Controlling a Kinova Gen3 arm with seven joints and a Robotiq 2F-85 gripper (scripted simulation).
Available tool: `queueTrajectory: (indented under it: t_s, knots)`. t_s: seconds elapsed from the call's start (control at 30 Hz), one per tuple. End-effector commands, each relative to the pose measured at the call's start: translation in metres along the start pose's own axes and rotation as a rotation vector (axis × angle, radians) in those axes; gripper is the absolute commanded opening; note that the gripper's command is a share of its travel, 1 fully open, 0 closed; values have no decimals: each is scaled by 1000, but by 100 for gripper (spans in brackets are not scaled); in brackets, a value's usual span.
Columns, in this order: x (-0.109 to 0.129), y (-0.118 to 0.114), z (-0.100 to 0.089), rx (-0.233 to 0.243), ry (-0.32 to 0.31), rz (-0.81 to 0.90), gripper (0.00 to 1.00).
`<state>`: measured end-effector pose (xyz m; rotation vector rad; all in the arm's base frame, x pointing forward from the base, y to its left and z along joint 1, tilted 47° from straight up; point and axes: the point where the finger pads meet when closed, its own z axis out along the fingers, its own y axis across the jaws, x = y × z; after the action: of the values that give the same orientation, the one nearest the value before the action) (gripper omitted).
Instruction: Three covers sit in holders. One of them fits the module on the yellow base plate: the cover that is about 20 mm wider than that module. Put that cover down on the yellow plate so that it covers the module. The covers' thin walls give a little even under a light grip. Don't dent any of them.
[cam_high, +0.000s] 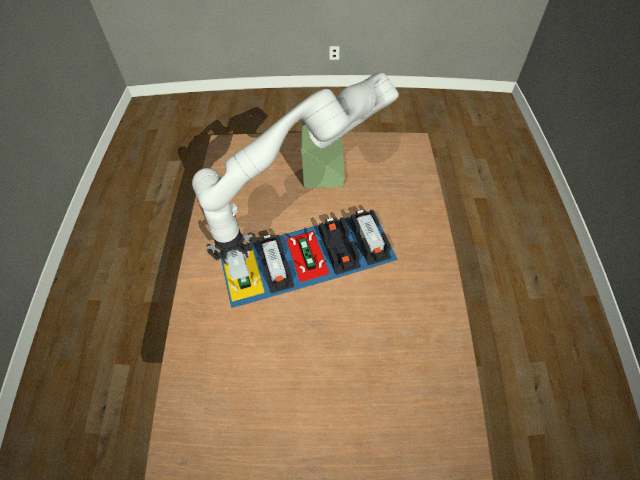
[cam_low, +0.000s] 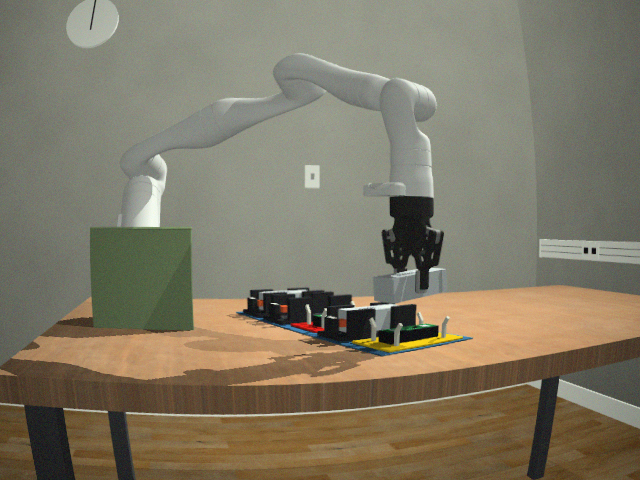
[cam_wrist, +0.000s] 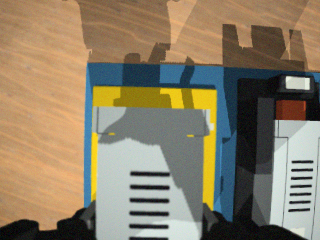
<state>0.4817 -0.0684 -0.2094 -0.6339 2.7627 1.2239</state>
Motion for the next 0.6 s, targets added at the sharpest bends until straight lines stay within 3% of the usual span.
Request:
queueTrajectory:
  t_s: [0.0,0.57]
  knots:
    - [0,-1,-1,2,-1,0,0]
    - [0,1,13,2,-1,0,0]
